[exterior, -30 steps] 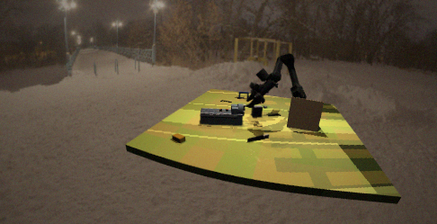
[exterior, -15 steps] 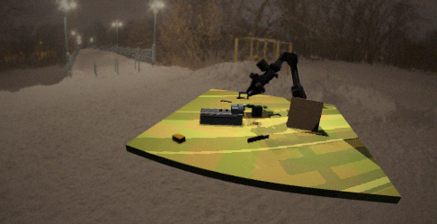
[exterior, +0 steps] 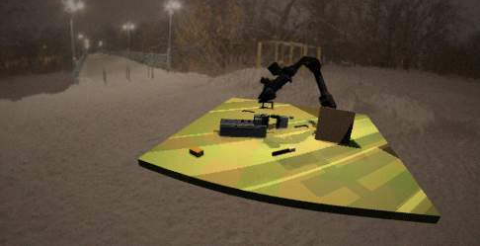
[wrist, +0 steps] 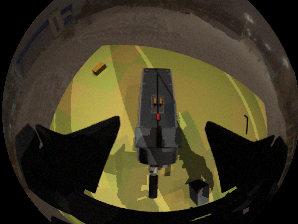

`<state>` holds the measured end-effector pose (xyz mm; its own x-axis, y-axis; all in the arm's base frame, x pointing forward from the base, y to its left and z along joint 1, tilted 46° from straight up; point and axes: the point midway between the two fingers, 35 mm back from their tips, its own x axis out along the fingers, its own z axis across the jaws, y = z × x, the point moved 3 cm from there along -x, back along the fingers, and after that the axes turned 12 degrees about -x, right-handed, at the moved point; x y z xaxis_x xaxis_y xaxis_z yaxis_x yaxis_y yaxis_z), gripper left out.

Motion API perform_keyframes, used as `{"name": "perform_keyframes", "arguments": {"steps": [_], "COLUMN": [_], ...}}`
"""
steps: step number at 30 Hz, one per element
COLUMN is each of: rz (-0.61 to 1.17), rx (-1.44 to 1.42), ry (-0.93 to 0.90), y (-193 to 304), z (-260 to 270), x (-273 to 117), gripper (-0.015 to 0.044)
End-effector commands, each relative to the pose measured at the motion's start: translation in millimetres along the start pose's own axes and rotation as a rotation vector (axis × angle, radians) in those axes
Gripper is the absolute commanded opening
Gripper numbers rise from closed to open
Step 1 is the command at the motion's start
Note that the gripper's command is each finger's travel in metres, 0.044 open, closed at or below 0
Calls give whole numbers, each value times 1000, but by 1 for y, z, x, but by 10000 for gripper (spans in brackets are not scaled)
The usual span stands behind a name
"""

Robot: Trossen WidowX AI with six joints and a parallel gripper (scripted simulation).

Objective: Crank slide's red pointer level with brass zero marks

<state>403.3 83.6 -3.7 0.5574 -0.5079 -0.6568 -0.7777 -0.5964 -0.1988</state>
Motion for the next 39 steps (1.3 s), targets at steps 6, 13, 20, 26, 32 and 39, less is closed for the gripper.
{"name": "perform_keyframes", "arguments": {"steps": [6, 13, 20, 26, 32, 39], "rz": [15, 17, 17, 17, 17, 18], "rx": [16, 17, 16, 16, 16, 18], "ry": [33, 35, 37, 37, 37, 37], "y": [-28, -9, 15, 15, 15, 5], "z": [-14, -11, -7, -7, -7, -8], "x": [38, 66, 88, 88, 88, 79], "gripper": [440, 440, 440, 440, 440, 440]}}
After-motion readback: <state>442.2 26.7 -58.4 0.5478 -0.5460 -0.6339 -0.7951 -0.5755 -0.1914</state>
